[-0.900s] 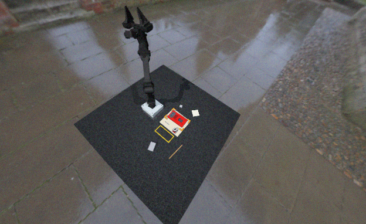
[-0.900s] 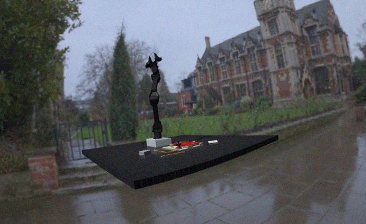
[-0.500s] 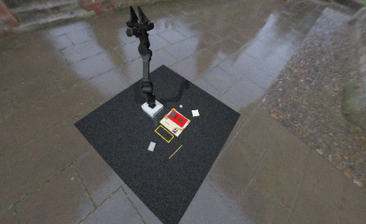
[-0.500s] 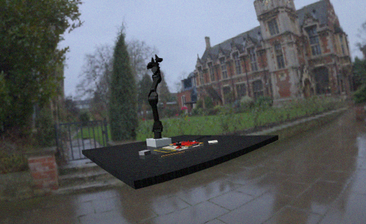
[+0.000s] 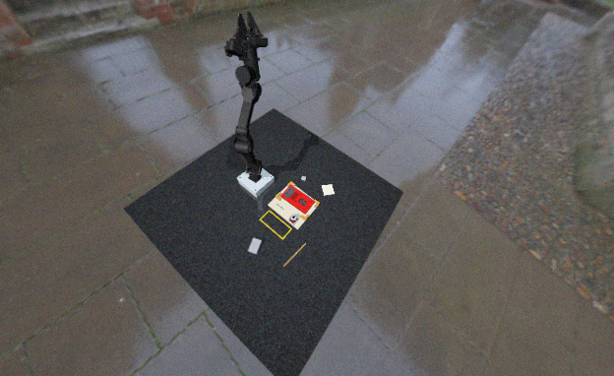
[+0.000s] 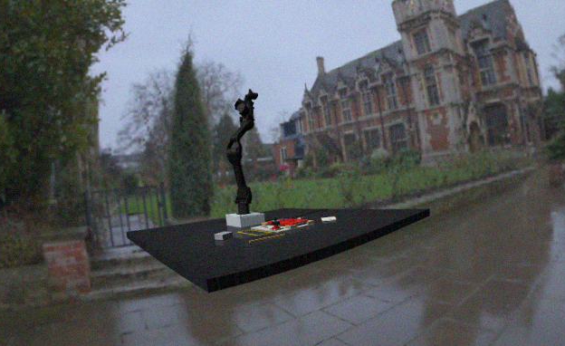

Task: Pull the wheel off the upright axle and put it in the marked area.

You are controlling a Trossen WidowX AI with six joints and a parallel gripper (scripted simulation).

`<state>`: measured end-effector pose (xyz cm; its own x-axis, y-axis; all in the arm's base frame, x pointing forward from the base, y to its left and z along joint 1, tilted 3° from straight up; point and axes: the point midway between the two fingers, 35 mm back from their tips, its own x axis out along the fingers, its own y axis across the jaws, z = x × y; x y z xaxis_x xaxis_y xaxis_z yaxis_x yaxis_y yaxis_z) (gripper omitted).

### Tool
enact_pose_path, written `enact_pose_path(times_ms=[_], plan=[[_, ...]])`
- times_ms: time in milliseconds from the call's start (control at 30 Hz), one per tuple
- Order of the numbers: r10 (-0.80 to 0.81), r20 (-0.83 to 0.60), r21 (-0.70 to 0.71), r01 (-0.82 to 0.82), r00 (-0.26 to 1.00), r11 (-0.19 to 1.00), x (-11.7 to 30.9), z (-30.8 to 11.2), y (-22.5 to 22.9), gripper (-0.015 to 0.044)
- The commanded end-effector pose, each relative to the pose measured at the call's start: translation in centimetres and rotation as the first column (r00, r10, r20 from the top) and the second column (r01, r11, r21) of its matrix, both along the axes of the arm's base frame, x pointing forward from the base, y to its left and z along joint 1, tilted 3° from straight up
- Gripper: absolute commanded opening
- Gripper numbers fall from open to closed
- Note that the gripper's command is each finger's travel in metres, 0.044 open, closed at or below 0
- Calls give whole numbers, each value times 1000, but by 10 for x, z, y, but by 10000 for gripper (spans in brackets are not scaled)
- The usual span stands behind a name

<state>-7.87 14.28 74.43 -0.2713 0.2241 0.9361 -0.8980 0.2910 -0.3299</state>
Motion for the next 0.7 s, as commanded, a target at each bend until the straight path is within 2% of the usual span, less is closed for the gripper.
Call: enact_pose_path(times_ms=[0,400,667], plan=[[-63,15,-97,64,998,993,4,-11,36,300],[-240,77,-321,252,968,913,39,-48,115,300],[-293,72,-449,293,953,844,74,-69,152,300]])
